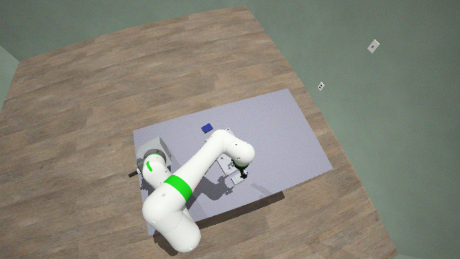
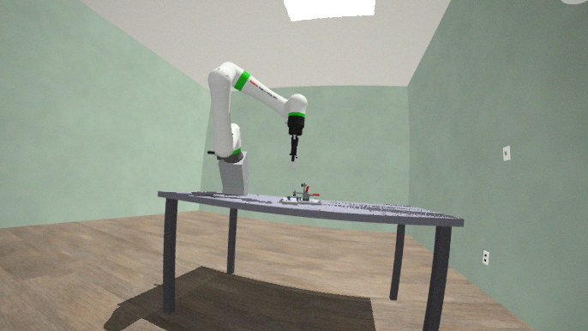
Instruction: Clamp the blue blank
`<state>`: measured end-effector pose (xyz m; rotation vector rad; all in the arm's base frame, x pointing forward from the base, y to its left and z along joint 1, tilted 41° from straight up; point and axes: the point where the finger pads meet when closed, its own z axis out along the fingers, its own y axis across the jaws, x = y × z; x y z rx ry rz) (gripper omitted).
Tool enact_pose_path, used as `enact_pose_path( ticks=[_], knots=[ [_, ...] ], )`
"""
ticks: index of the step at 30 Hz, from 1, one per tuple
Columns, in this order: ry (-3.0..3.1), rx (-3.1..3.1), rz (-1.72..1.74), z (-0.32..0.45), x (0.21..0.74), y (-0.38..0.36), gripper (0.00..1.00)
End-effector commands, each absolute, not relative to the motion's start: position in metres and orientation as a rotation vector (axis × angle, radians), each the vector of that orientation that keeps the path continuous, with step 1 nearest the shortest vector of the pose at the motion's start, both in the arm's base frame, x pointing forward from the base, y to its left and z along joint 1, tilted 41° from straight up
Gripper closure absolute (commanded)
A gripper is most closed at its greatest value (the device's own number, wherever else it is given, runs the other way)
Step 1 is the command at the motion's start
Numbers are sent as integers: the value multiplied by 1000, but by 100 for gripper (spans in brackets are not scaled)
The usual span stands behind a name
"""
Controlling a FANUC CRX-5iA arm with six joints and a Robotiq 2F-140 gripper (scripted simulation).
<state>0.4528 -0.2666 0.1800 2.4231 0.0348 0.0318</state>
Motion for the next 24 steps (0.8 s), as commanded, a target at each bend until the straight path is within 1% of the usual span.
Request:
enact_pose_path(
  ticks=[1, 8, 10, 13, 17, 19, 22, 24],
  knots=[
    [34, 2423, 33, 166, 453, -251, 42],
    [34, 2423, 33, 112, 453, -188, 42],
    [34, 2423, 33, 112, 453, -188, 42],
    [34, 2423, 33, 80, 453, -152, 42],
    [34, 2423, 33, 57, 453, -125, 42],
    [34, 2423, 33, 32, 453, -97, 42],
    [34, 2423, 33, 19, 453, -82, 42],
    [34, 2423, 33, -4, 453, -55, 42]
  ],
)
